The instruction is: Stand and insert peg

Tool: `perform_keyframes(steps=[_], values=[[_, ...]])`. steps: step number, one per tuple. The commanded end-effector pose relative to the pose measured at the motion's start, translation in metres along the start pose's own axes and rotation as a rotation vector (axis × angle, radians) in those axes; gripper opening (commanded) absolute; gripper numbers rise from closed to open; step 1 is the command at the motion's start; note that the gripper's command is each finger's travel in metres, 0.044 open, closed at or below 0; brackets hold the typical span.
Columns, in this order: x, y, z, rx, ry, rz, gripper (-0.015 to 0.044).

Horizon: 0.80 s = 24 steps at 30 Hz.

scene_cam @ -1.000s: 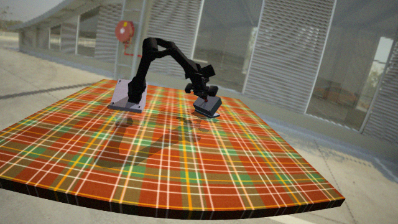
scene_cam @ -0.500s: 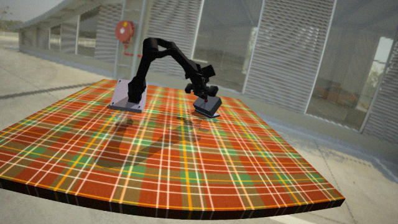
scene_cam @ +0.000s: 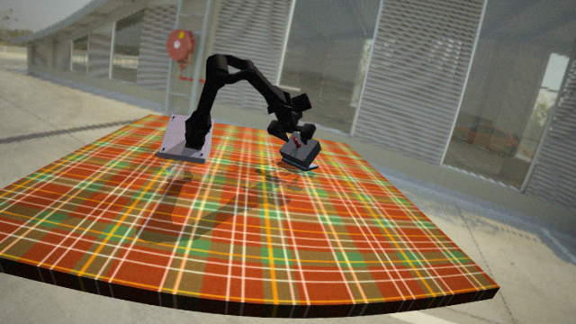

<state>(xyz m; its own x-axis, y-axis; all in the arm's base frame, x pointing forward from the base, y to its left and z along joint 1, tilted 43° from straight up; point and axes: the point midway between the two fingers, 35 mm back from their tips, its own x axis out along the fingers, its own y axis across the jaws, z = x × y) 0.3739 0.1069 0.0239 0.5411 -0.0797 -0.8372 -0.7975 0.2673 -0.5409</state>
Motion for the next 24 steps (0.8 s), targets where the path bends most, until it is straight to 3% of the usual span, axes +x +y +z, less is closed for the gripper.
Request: perform_keyframes(steps=[1, 24], values=[[-0.006, -0.001, 0.001, 0.002, 0.000, -0.002, 0.0440], [-0.040, -0.002, 0.003, -0.001, -0.003, 0.001, 0.0440]])
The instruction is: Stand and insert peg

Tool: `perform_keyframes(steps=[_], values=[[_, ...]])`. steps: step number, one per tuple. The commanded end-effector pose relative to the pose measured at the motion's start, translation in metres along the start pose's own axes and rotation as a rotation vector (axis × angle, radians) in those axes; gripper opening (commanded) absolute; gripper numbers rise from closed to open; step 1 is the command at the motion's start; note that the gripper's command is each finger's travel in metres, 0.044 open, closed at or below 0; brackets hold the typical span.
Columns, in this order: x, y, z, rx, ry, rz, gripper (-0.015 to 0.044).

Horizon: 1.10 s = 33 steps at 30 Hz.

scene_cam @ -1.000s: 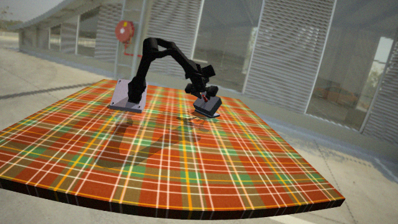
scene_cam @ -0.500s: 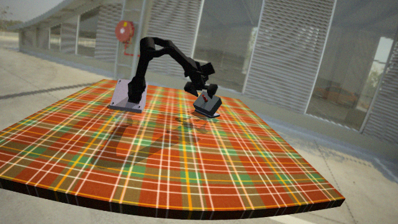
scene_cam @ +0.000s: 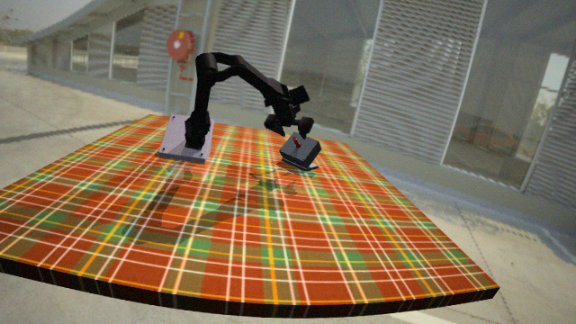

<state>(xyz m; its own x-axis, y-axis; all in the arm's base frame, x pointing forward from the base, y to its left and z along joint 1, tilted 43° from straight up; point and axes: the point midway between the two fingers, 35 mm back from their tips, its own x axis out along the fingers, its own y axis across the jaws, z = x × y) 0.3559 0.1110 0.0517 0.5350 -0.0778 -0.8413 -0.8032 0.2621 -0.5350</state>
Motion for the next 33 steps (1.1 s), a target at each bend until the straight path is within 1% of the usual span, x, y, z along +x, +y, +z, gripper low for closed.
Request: perform_keyframes(steps=[1, 33], values=[[-0.008, -0.003, 0.002, 0.005, -0.003, -0.007, 0.0440], [-0.055, 0.002, 0.000, 0.000, -0.007, -0.004, 0.0440]])
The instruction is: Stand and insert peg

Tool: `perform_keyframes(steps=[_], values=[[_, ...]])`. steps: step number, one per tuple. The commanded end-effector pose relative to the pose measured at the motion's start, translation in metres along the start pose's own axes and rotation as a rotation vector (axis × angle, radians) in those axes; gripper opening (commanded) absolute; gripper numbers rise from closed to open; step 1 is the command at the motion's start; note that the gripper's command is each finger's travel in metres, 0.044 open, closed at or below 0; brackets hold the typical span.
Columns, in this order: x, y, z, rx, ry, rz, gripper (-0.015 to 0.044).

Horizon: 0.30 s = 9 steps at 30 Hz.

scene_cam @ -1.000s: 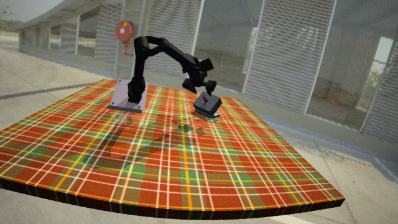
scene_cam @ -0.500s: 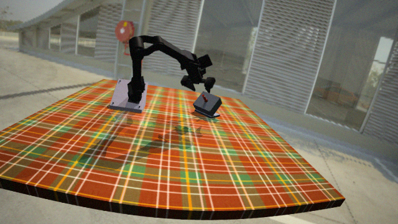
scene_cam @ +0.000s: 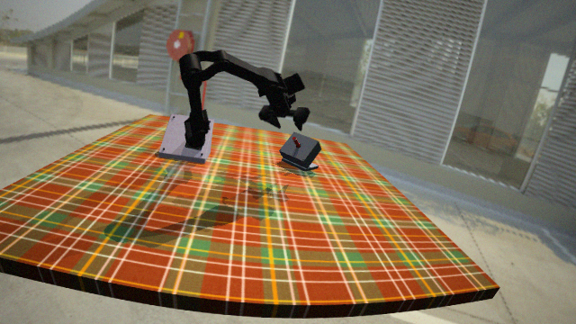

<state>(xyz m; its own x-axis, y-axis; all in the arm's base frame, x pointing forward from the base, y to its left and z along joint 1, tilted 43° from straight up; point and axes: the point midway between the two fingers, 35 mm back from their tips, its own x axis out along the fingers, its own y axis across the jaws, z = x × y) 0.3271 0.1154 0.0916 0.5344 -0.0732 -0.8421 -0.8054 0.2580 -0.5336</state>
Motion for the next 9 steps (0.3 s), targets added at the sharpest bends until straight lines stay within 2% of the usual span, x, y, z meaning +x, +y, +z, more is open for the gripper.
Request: perform_keyframes(steps=[1, 9], values=[[-0.006, -0.001, 0.001, 0.005, -0.003, -0.006, 0.0440], [-0.018, 0.000, 0.000, 0.004, -0.003, -0.005, 0.0440]])
